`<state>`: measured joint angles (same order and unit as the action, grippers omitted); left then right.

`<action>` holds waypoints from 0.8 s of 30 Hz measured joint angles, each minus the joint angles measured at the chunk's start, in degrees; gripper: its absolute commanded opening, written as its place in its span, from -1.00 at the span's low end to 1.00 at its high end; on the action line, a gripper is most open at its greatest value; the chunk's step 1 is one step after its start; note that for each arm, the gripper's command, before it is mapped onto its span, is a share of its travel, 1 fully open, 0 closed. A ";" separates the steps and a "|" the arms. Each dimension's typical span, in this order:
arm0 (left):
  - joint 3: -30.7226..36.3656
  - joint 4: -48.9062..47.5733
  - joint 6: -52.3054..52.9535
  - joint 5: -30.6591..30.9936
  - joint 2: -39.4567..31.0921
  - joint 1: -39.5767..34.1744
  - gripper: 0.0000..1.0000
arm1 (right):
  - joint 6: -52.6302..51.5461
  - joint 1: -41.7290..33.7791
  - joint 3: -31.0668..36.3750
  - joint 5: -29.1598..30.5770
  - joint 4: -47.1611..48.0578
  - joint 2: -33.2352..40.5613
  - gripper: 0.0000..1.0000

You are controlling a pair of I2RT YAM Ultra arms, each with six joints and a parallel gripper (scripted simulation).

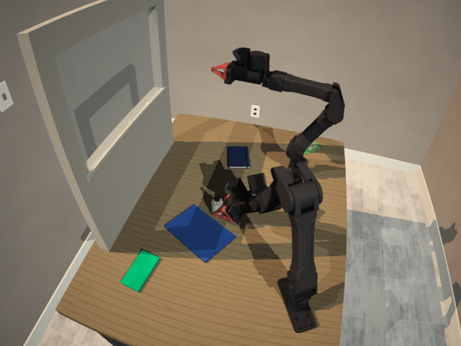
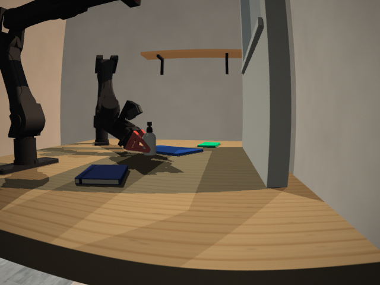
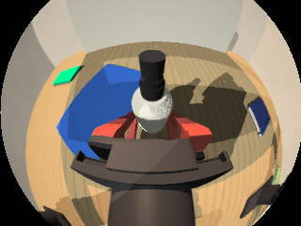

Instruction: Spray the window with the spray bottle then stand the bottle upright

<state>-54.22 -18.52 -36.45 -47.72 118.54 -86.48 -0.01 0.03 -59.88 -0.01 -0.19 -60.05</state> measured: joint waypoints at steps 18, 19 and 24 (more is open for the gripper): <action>0.11 -1.27 -0.04 0.07 -0.09 0.00 0.92 | 0.00 0.00 0.00 0.00 0.00 0.00 -1.00; 0.11 -1.22 -0.11 0.07 -0.09 -0.02 0.92 | 0.00 0.00 0.00 0.00 0.00 0.00 -1.00; 1.16 -0.07 -0.96 -0.26 -1.31 -1.25 0.92 | 0.00 0.00 0.00 0.00 0.00 0.00 -1.00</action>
<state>-53.06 -18.59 -37.41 -47.99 117.23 -87.72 -0.01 0.03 -59.88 -0.01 -0.19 -60.05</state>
